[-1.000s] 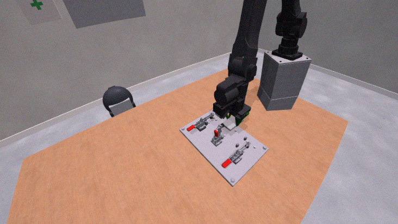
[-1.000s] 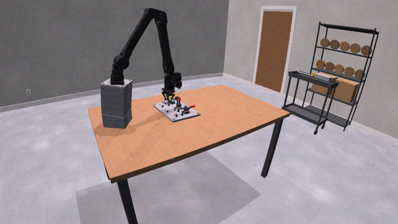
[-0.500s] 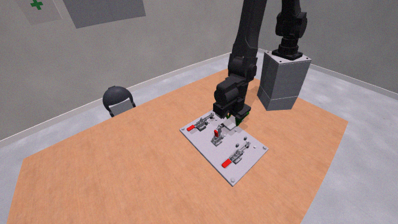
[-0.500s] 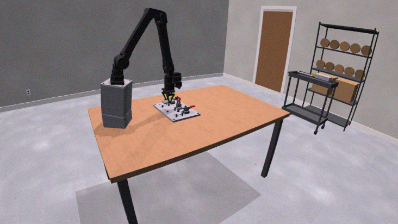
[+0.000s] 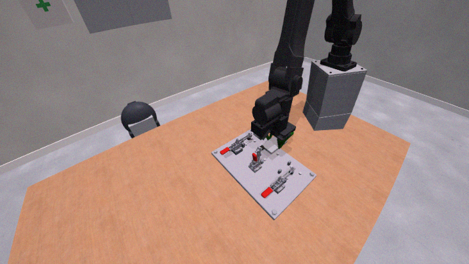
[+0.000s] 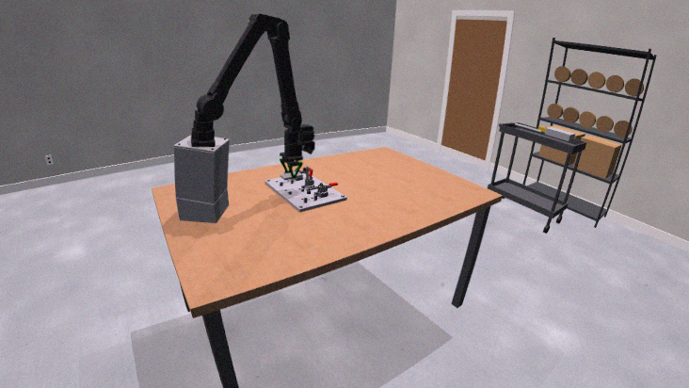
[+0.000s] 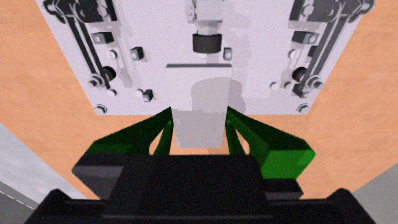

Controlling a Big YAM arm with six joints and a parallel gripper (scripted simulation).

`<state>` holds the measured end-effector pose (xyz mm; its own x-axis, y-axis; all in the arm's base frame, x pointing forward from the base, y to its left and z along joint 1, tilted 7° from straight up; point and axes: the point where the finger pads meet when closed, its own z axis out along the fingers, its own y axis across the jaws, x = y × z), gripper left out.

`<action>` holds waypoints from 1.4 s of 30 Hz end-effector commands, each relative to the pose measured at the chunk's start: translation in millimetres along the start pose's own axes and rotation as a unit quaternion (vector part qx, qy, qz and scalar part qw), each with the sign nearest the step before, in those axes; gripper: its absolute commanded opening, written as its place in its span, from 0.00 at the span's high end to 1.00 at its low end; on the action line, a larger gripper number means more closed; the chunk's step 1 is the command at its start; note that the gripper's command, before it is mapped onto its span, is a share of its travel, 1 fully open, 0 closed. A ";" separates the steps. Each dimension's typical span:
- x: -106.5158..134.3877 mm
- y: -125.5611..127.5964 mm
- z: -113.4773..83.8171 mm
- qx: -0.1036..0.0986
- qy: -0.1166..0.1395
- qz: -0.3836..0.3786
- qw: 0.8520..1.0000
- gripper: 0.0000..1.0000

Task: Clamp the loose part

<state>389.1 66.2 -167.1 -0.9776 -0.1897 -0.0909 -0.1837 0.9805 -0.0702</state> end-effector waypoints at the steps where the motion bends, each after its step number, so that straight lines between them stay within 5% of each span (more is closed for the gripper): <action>1: -16.7 -4.7 -10.4 -0.001 -0.017 0.000 1.000 1.00; 42: -9.5 -2.6 -5.4 -0.001 -0.015 -0.001 1.000 1.00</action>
<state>389.2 66.2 -167.1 -0.9776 -0.1897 -0.0913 -0.1837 0.9805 -0.0702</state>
